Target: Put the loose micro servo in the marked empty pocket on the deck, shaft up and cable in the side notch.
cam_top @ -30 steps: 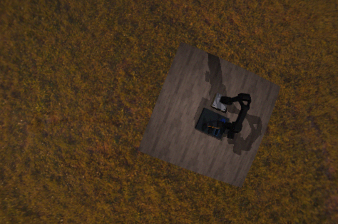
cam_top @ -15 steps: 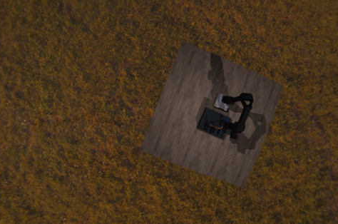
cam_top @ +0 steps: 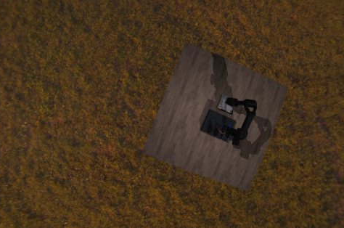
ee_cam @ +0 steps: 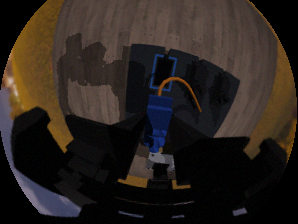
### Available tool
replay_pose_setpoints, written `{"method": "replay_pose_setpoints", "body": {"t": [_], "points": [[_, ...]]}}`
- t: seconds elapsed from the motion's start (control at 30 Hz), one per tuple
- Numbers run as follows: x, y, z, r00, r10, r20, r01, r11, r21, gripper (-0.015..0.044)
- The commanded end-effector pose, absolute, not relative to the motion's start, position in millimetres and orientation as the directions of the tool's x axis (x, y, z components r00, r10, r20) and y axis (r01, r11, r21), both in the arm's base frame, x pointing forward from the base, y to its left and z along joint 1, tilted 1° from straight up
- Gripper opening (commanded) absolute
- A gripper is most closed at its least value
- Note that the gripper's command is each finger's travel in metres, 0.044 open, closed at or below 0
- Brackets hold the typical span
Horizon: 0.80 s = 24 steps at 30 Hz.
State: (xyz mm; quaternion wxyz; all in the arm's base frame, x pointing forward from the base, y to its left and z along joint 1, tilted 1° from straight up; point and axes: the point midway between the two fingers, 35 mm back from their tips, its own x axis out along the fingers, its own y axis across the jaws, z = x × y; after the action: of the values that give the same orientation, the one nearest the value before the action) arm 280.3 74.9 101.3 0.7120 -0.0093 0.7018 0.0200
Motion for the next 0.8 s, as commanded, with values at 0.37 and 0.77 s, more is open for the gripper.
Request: {"method": "replay_pose_setpoints", "body": {"t": [0.37, 0.77], "points": [[340, 73, 105, 0.025, 0.016, -1.000, -0.042, 0.999, 0.015, 0.0000], [355, 73, 103, 0.026, 0.016, -1.000, 0.015, 1.000, 0.016, 0.0000]]}}
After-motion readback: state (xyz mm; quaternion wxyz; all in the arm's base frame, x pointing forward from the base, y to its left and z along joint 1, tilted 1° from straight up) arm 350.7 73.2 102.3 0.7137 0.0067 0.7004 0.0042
